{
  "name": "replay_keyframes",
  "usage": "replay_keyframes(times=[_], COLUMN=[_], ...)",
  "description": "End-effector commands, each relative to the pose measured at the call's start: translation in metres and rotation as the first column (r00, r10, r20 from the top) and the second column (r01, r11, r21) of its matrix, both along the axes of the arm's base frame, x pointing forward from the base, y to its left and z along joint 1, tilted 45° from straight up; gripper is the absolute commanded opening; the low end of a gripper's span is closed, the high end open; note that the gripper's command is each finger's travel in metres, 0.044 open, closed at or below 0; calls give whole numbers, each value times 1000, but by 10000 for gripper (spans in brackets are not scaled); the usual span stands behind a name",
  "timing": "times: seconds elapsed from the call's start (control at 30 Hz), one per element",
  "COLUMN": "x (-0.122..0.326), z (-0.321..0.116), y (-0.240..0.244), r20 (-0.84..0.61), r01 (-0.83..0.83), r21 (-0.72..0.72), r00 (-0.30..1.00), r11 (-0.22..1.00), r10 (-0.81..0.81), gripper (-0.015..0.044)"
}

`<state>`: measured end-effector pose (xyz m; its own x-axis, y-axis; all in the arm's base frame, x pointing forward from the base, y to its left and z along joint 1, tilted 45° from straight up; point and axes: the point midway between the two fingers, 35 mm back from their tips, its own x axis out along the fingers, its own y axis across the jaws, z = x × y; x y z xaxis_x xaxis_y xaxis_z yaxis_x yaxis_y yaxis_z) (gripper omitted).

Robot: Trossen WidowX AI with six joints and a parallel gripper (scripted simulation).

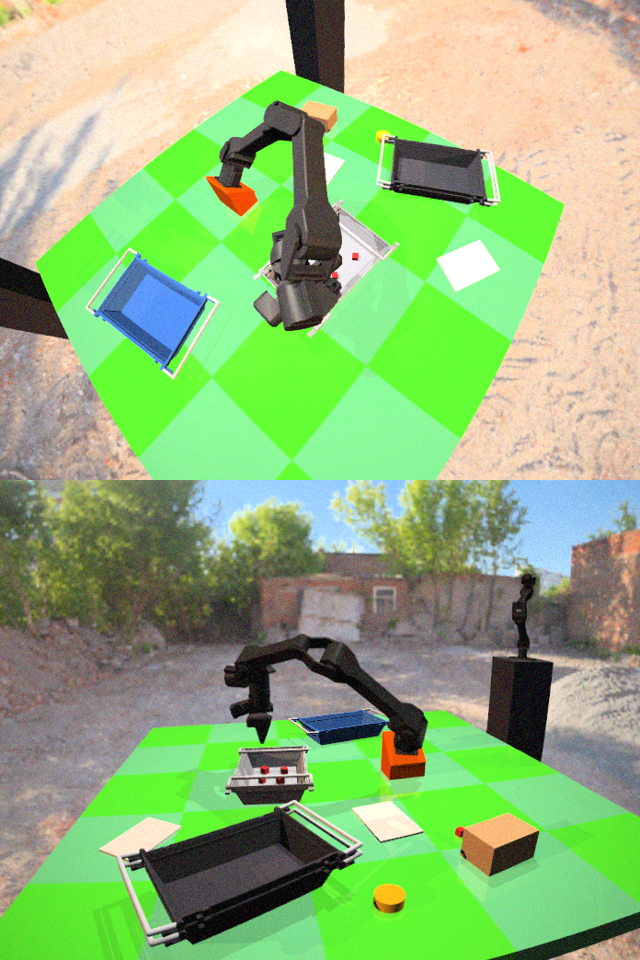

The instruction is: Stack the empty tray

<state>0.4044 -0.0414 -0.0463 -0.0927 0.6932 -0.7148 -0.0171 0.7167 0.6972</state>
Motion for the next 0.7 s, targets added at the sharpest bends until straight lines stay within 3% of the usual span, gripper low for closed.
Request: replay_keyframes(times=[0.0, 0.33, 0.37, 0.67], x=[0, 5, 5, -71], z=[0, 63, 39, -27], y=[0, -61, -39, -134], r20=[0, -6, -7, 68], r01=[0, 75, 45, -32], r21=[0, -20, -11, -62], r00=[1000, 997, 999, 997], r11=[1000, 997, 999, 998], r10=[0, -76, -45, 36], gripper=[157, 420, 440, 440])
